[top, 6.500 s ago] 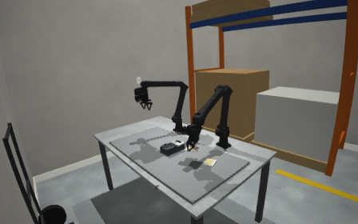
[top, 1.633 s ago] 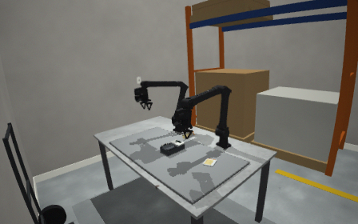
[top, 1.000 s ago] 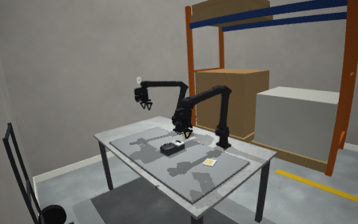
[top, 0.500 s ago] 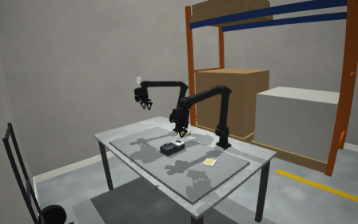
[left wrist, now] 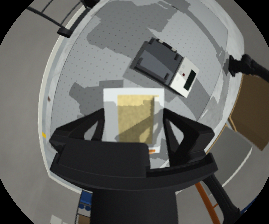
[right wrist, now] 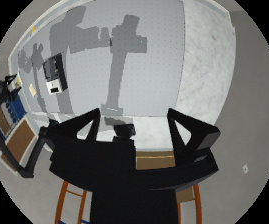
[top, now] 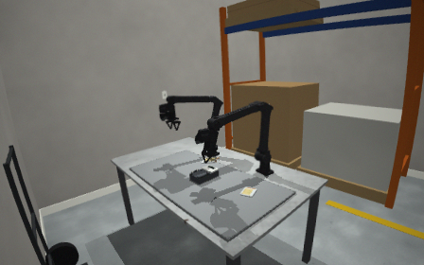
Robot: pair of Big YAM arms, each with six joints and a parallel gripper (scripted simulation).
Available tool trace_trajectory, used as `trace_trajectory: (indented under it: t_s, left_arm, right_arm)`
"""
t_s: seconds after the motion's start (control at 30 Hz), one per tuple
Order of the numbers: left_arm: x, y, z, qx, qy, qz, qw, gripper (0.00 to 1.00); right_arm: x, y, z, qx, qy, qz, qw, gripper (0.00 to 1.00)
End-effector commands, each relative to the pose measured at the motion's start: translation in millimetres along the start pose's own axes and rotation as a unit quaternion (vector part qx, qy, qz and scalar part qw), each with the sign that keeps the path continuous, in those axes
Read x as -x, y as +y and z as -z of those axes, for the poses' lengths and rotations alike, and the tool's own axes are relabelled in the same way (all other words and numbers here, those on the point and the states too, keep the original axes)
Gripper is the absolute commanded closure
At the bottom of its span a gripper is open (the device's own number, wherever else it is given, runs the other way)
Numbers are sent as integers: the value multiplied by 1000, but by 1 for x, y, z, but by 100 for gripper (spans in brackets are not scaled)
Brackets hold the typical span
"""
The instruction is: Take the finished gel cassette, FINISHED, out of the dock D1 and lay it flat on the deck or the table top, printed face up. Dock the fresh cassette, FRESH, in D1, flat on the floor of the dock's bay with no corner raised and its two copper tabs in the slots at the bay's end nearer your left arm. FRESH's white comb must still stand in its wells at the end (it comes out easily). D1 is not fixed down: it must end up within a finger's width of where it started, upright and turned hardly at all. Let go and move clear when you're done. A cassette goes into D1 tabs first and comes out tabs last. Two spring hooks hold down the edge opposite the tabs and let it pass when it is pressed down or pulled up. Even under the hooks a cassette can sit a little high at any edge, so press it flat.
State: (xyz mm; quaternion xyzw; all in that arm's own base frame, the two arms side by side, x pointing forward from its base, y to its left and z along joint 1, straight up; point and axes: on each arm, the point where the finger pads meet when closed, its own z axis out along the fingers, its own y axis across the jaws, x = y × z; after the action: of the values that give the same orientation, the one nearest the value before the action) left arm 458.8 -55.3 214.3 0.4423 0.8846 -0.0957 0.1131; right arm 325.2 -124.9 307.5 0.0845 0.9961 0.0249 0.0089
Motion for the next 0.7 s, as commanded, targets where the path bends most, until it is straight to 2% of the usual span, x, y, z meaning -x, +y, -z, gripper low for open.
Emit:
trace_trajectory:
  t_s: [0.0,0.37,0.43,0.67]
  left_arm:
    - [16,0,-12,1,-4,-23,1000,100]
    - [36,-8,-32,1,-4,-23,1000,100]
    - [35,-9,-37,-7,6,8,1000,100]
    - [30,-13,-54,-7,7,9,1000,100]
  right_arm:
    - [10,-2,18,-1,-9,4,1000,0]
    - [10,-2,18,-1,-9,4,1000,0]
    - [10,-2,18,-1,-9,4,1000,0]
    - [10,-2,18,-1,-9,4,1000,0]
